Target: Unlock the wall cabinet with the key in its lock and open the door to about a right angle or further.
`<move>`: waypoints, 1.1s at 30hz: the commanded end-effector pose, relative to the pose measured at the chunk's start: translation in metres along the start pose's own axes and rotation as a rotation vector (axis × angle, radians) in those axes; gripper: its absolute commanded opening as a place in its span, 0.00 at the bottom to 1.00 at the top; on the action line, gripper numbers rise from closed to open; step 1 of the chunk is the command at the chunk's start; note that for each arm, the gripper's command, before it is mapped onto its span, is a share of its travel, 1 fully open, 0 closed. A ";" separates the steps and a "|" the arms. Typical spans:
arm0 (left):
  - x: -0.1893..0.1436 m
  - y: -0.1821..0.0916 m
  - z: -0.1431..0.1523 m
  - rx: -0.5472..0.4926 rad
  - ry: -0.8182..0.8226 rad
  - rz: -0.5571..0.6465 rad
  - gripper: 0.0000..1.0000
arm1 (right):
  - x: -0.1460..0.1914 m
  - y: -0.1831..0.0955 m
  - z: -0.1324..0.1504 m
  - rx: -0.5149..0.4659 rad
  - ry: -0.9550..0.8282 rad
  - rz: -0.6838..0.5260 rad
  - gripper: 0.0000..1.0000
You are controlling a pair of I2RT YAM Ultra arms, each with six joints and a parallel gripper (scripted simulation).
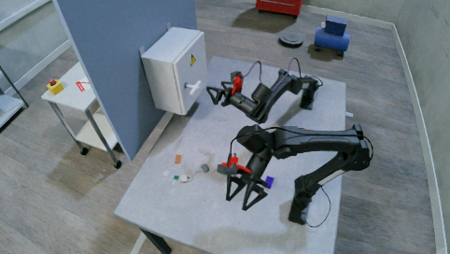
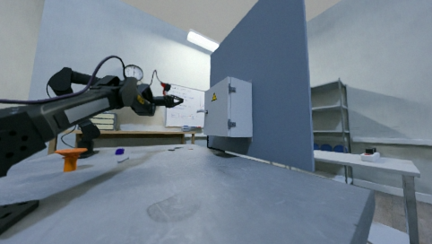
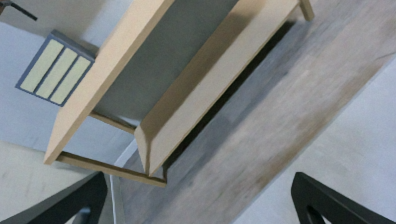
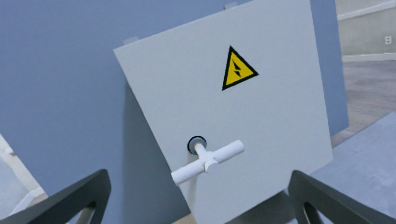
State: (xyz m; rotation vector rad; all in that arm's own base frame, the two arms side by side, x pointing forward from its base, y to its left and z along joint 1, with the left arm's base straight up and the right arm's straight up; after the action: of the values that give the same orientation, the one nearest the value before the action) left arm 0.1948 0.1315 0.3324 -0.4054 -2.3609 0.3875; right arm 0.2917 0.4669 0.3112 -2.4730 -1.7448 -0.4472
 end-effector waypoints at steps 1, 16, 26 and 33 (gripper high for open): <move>0.003 -0.002 -0.002 -0.010 -0.014 -0.003 1.00 | 0.000 0.001 -0.010 -0.004 0.021 0.000 1.00; 0.003 -0.002 -0.002 -0.010 -0.014 -0.003 1.00 | 0.000 0.001 -0.010 -0.004 0.021 0.000 1.00; 0.006 -0.022 0.001 -0.027 -0.004 0.137 1.00 | 0.000 0.005 -0.021 0.005 0.095 -0.002 0.64; 0.016 -0.071 0.009 -0.115 -0.009 0.445 1.00 | 0.000 0.009 -0.015 0.028 0.179 -0.023 0.64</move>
State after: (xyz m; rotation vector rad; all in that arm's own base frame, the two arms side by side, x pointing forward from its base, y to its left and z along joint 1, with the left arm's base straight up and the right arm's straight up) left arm 0.1745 0.0892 0.3408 -0.8094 -2.2850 0.4227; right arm 0.2935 0.4690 0.3089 -2.3991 -1.7006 -0.5602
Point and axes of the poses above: on each arm, the point where the finger pads meet when closed, its own y axis out along the fingers, its own x axis across the jaws, z = x × y, the point moved 10 cm from there along -y, back along the fingers, and after that the axes turned 4 degrees about -y, right-handed, at the moved point
